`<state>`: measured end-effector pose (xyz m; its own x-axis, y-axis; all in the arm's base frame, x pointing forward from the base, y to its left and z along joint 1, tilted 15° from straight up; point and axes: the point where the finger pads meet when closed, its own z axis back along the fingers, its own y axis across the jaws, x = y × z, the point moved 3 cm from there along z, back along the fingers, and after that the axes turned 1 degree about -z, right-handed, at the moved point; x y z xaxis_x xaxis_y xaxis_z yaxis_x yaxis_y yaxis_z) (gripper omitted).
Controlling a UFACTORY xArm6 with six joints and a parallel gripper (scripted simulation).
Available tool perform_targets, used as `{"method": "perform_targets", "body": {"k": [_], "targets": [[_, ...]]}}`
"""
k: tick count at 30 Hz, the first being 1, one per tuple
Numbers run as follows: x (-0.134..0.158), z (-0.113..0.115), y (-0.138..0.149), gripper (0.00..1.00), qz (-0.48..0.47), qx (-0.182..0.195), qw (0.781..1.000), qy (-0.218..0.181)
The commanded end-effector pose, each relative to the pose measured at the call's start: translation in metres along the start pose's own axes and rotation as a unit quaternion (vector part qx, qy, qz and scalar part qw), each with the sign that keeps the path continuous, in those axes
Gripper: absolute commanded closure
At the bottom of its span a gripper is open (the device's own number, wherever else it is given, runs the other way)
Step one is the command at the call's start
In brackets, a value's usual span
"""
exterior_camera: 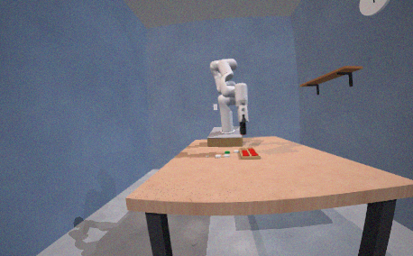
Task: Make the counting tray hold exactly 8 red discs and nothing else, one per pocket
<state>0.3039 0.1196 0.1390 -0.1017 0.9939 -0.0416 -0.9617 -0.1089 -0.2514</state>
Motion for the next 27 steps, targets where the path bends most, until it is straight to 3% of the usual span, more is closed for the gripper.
{"method": "perform_targets", "body": {"k": [1,11,27], "targets": [[-0.001,-0.012,0.000,1.00,-0.001,0.000,1.000,0.002],[-0.001,-0.075,0.000,1.00,-0.001,0.000,1.000,0.001],[0.000,-0.089,0.000,1.00,-0.001,0.001,1.000,0.000]]}}
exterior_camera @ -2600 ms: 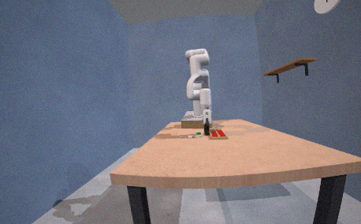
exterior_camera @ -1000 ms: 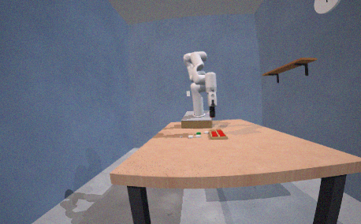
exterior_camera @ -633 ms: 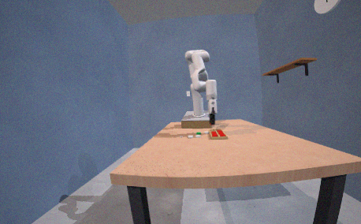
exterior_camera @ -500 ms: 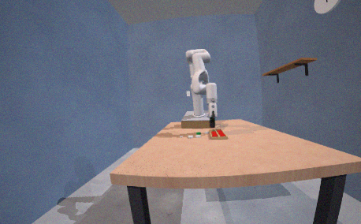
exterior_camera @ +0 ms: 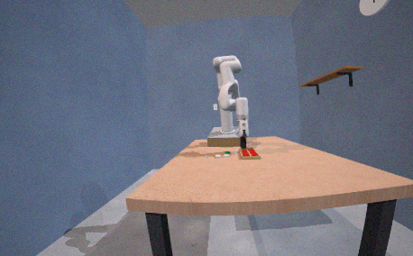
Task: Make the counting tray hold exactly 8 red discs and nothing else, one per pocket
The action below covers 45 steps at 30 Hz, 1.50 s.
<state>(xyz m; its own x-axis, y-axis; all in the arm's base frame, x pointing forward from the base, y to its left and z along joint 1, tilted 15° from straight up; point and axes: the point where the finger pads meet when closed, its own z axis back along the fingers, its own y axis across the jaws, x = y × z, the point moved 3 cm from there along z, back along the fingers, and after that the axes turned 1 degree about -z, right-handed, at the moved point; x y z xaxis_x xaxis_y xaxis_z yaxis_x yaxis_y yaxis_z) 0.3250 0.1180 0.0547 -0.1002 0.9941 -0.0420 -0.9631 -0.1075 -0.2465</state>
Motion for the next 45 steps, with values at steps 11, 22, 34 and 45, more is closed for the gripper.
{"method": "perform_targets", "body": {"k": [11,22,34,45], "targets": [[-0.0001,-0.0063,-0.0014,1.00,0.000,-0.001,1.000,-0.001],[-0.0001,-0.0063,-0.0014,0.53,0.000,-0.001,1.000,-0.001],[-0.0001,-0.0063,-0.0014,0.53,0.000,-0.001,1.000,-0.001],[-0.0001,-0.0063,-0.0014,0.53,0.000,-0.001,1.000,-0.001]]}}
